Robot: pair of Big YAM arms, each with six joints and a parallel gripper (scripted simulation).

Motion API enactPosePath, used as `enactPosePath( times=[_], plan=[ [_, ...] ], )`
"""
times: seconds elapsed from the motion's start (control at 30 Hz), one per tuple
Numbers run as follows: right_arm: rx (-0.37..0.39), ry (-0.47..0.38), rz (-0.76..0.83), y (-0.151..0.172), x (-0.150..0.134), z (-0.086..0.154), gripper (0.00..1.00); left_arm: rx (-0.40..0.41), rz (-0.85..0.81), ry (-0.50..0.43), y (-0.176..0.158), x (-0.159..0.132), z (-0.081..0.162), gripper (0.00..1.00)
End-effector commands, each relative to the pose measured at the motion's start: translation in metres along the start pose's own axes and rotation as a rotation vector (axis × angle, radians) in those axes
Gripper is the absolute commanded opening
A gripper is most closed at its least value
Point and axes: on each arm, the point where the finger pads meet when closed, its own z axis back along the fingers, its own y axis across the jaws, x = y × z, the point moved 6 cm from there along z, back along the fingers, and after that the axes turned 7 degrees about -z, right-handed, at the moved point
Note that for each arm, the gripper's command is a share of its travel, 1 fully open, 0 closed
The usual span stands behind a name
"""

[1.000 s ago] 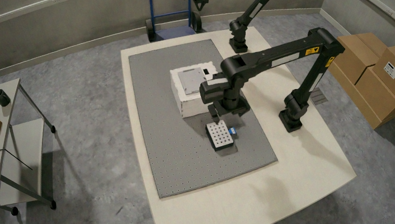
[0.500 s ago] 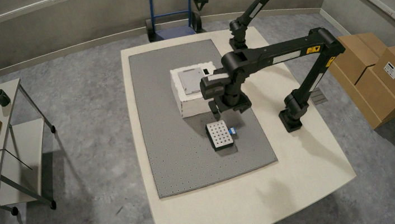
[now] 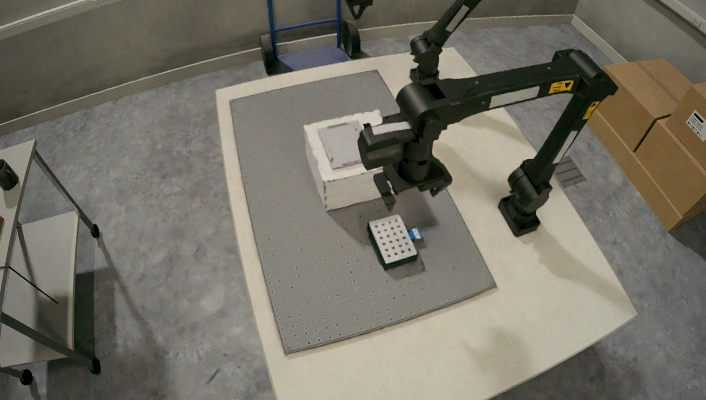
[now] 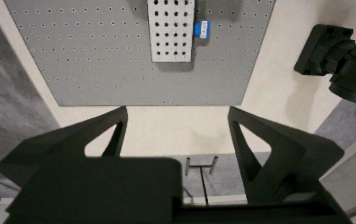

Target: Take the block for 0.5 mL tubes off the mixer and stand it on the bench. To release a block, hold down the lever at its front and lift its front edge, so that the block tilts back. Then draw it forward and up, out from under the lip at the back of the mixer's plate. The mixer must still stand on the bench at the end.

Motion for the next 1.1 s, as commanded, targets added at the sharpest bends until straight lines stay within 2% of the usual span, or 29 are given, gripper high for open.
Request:
enactPosePath(
  times=[0.0, 0.17, 0.4, 0.5, 0.63, 0.73, 0.77, 1.07],
  plan=[
    [-0.002, -0.011, -0.011, -0.003, 0.003, 0.007, 0.0, 0.036, 0.002, 0.006, 0.013, -0.002, 0.027, 1.0],
    [-0.002, -0.023, -0.011, -0.004, 0.004, 0.011, 0.0, 0.036, 0.074, 0.003, -0.003, -0.008, 0.035, 1.0],
    [-0.003, -0.039, -0.012, -0.004, 0.007, 0.017, 0.0, 0.037, 0.261, -0.006, -0.049, -0.019, 0.046, 1.0],
    [-0.003, -0.042, -0.012, -0.004, 0.007, 0.019, 0.0, 0.025, 0.318, -0.008, -0.04, -0.014, 0.037, 1.0],
    [-0.003, -0.046, -0.012, -0.004, 0.008, 0.02, 0.0, 0.015, 0.419, -0.011, -0.061, -0.024, 0.026, 1.0],
    [-0.003, -0.047, -0.012, -0.004, 0.008, 0.02, 0.0, 0.02, 0.445, -0.012, -0.06, -0.025, 0.026, 1.0],
    [-0.003, -0.048, -0.012, -0.004, 0.008, 0.021, 0.0, 0.04, 0.441, -0.012, -0.053, -0.022, 0.033, 1.0],
    [-0.004, -0.057, -0.012, -0.004, 0.009, 0.024, 0.0, 0.068, 0.638, -0.018, -0.038, -0.02, 0.04, 1.0]
  ],
)
